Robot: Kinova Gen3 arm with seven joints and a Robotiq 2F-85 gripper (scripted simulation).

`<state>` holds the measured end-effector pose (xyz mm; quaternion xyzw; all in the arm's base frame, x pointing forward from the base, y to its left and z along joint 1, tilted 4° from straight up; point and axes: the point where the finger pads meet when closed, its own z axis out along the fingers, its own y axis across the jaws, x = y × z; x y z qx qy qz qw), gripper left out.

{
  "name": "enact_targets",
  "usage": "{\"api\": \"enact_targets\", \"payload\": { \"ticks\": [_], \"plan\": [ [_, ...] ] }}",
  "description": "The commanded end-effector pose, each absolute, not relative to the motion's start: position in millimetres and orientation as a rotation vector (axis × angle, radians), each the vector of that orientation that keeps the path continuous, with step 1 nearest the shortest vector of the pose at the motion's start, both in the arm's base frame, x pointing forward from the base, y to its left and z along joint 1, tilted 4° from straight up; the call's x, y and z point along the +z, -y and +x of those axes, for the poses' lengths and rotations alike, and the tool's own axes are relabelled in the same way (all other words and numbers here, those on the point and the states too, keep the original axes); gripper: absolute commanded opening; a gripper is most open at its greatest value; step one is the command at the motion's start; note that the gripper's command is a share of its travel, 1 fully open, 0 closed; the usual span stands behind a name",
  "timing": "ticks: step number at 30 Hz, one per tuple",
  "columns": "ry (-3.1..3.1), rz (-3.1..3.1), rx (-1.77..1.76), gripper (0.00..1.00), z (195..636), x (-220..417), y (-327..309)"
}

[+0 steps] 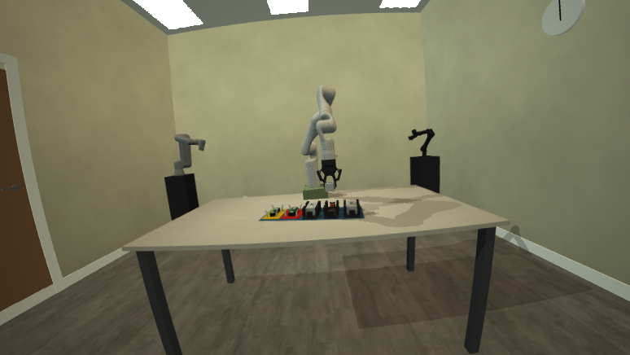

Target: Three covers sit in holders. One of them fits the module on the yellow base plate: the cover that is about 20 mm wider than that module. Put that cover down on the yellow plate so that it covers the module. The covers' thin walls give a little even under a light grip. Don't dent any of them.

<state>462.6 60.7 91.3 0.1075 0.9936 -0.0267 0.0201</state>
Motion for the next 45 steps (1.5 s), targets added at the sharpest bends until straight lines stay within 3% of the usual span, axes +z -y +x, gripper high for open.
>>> {"api": "enact_targets", "payload": {
  "ticks": [1,45],
  "plan": [
    [-3.081,0.333,-0.082,0.00,463,92,-61],
    [-3.081,0.333,-0.082,0.00,431,77,85]
  ]
}}
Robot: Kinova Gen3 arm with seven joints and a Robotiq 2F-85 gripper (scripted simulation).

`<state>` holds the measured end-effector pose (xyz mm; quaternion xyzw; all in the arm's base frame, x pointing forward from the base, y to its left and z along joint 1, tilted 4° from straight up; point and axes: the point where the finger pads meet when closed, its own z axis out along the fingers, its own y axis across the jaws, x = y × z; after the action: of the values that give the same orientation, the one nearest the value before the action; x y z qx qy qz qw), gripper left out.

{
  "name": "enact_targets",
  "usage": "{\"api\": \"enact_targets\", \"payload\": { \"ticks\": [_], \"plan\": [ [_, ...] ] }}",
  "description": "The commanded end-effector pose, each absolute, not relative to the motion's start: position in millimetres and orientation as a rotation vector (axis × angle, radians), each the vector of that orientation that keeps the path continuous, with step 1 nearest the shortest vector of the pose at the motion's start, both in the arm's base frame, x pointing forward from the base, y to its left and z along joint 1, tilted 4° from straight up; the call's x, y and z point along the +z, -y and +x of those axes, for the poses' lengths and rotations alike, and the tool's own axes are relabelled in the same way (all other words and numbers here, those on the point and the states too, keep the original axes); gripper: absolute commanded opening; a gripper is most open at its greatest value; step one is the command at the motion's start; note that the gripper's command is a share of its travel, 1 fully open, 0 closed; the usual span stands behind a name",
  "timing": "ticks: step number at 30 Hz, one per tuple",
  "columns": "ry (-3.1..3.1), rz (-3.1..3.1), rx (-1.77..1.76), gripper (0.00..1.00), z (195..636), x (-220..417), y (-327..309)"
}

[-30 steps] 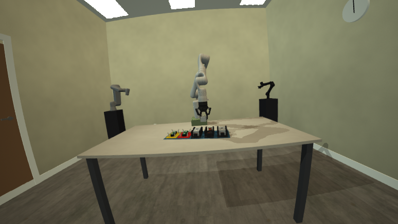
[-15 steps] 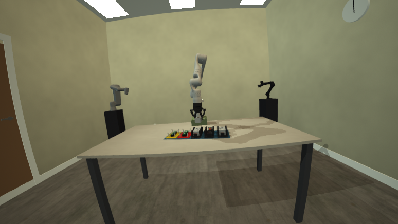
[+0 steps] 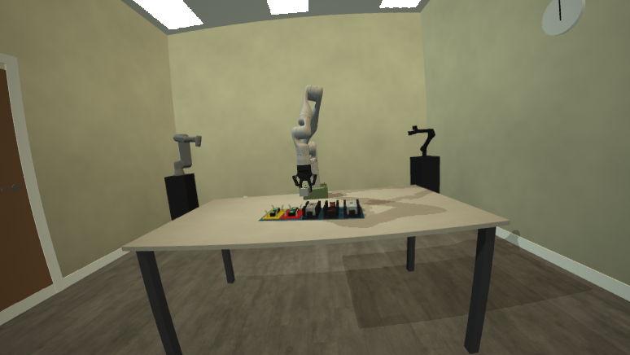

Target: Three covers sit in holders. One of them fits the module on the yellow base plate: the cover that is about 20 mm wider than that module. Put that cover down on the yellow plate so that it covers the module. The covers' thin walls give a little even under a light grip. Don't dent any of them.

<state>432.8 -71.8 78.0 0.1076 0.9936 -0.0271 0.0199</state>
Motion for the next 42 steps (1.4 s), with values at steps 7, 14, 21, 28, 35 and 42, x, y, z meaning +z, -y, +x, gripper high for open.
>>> {"api": "enact_targets", "payload": {
  "ticks": [7,14,21,28,35,42],
  "plan": [
    [-3.081,0.333,-0.082,0.00,424,74,114],
    [-3.081,0.333,-0.082,0.00,422,73,125],
    [-3.081,0.333,-0.083,0.00,412,69,166],
    [-3.081,0.333,-0.083,0.00,411,69,172],
    [-3.081,0.333,-0.083,0.00,403,65,207],
    [-3.081,0.333,-0.083,0.00,398,63,230]
  ]
}}
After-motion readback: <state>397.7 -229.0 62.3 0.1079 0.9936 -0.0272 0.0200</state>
